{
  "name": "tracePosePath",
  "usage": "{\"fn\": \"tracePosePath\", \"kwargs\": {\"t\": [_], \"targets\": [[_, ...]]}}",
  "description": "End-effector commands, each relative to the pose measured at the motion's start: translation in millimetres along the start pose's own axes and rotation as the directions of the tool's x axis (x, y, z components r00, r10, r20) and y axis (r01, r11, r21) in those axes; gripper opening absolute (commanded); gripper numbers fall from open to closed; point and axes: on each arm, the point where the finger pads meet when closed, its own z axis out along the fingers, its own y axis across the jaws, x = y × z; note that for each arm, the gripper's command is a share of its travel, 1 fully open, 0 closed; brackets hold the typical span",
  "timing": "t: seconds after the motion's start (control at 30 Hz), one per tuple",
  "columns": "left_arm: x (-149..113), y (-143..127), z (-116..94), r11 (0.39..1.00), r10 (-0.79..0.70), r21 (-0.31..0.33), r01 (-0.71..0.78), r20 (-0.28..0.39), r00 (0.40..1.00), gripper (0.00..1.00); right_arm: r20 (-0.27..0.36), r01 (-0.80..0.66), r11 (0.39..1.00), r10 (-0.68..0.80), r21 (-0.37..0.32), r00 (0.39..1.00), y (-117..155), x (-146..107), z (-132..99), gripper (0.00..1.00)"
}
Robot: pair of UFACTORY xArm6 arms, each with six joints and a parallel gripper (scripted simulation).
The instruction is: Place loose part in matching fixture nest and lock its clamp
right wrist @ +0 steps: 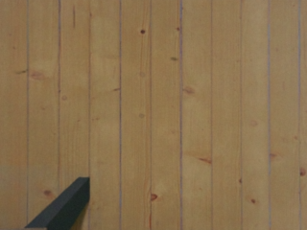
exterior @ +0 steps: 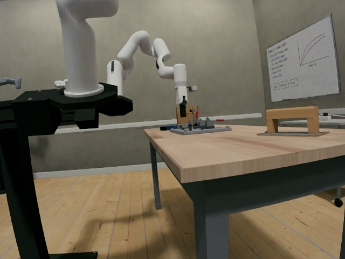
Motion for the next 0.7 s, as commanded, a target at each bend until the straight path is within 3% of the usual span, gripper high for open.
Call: {"fn": "tracePosePath", "kwargs": {"t": [0.0, 0.3, 0.67], "targets": [[2, 1, 3, 1.000, -0.001, -0.003, 0.001, -0.005, 1.000, 0.00, -0.007, 0.000, 1.000, 0.000, 0.000, 1.000, 0, 2, -3, 1.00], [2, 1, 20, 1.000, -0.001, -0.002, 0.001, -0.005, 1.000, 0.00, -0.007, 0.000, 1.000, 0.000, 0.000, 1.000, 0, 2, -3, 1.00], [2, -1, 21, 1.000, -0.001, -0.002, 0.001, -0.005, 1.000, 0.00, -0.007, 0.000, 1.000, 0.000, 0.000, 1.000, 0, 2, -3, 1.00]]}}
